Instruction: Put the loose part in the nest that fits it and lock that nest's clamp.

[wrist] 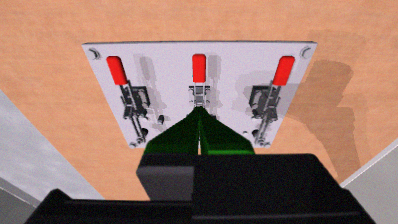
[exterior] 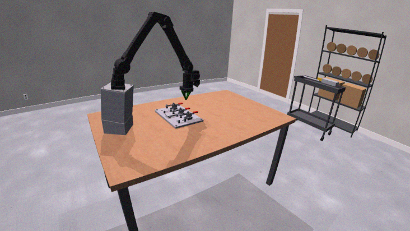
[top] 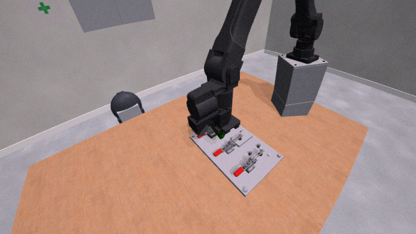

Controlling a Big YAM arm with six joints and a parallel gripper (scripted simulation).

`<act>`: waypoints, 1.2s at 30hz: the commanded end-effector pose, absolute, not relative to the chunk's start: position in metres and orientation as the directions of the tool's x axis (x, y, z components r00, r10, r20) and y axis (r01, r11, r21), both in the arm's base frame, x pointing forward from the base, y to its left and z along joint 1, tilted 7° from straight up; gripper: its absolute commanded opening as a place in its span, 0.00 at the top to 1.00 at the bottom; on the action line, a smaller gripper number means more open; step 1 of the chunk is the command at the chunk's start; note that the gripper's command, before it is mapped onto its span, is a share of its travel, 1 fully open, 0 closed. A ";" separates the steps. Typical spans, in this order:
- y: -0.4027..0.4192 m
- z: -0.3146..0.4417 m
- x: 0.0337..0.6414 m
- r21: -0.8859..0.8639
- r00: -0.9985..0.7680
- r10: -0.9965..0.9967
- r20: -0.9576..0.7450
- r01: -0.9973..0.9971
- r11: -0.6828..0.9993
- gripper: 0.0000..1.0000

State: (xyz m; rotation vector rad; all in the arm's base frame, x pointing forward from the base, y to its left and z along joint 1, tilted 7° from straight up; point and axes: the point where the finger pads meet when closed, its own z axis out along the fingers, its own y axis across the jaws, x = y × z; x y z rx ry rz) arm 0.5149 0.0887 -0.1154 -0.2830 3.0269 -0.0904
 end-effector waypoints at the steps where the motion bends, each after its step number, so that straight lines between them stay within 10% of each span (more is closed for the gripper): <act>1: 0.097 -0.107 0.523 -0.068 -0.975 -0.187 -0.118 -0.180 0.981 1.00; 8: 0.097 -0.107 0.523 -0.068 -0.975 -0.187 -0.118 -0.180 0.981 1.00; 9: 0.097 -0.107 0.523 -0.068 -0.975 -0.187 -0.118 -0.180 0.981 0.00; 36: 0.097 -0.107 0.523 -0.068 -0.975 -0.187 -0.118 -0.180 0.981 0.00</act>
